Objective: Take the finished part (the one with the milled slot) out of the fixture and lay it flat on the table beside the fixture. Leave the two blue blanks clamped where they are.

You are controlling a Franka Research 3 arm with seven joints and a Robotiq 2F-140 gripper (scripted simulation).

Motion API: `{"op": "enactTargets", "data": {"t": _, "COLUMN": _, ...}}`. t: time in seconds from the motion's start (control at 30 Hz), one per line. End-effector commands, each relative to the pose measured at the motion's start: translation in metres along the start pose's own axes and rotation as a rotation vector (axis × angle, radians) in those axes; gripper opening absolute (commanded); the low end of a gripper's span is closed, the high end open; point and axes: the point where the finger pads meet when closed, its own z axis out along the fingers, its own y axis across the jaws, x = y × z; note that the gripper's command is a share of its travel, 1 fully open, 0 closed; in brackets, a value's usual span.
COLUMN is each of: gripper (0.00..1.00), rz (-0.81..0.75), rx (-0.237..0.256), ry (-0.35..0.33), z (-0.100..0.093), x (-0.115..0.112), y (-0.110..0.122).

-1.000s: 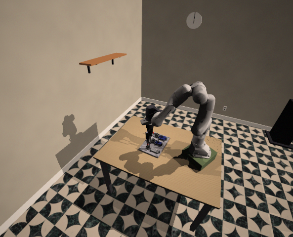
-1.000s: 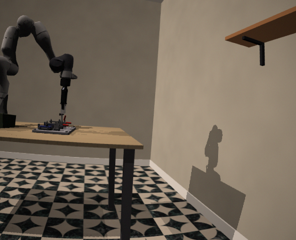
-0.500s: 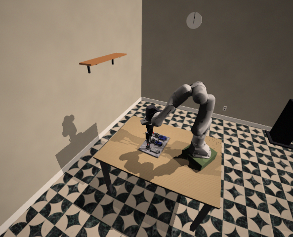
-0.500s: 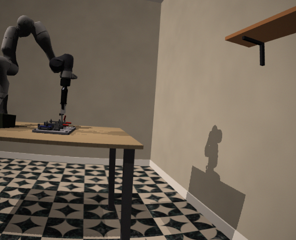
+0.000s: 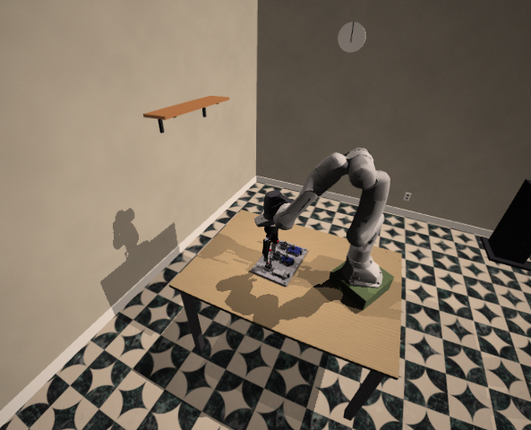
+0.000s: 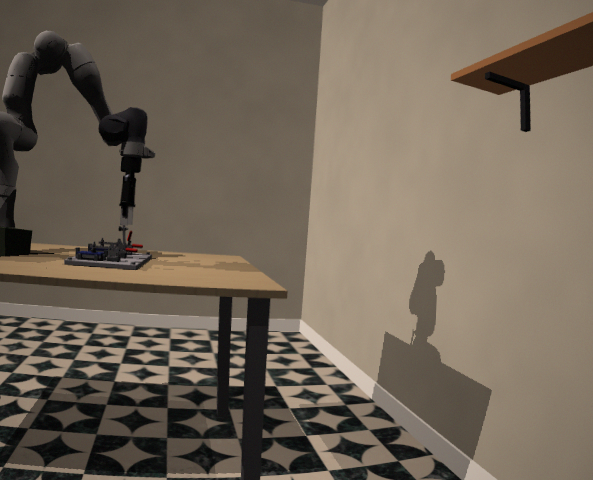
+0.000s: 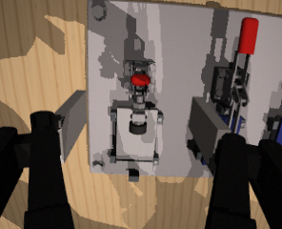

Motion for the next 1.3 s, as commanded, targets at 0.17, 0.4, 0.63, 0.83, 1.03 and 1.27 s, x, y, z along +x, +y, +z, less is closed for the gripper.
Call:
{"op": "enactTargets", "data": {"t": 0.17, "gripper": 0.58, "rz": -0.001, "rx": 0.001, "ry": 0.0, "z": 0.001, "x": 0.0, "y": 0.0}}
{"op": "enactTargets", "data": {"t": 0.4, "gripper": 0.58, "rz": -0.001, "rx": 0.001, "ry": 0.0, "z": 0.001, "x": 0.0, "y": 0.0}}
{"op": "enactTargets", "data": {"t": 0.63, "gripper": 0.58, "rz": -0.001, "rx": 0.001, "ry": 0.0, "z": 0.001, "x": -0.002, "y": 0.0}}
{"op": "enactTargets", "data": {"t": 0.83, "gripper": 0.58, "rz": -0.001, "rx": 0.001, "ry": 0.0, "z": 0.001, "x": -0.011, "y": 0.0}}
{"op": "enactTargets", "data": {"t": 1.03, "gripper": 0.58, "rz": -0.001, "rx": 0.001, "ry": 0.0, "z": 0.001, "x": -0.026, "y": 0.0}}
{"op": "enactTargets", "data": {"t": 1.27, "gripper": 0.58, "rz": -0.001, "rx": 0.001, "ry": 0.0, "z": 0.001, "x": -0.042, "y": 0.0}}
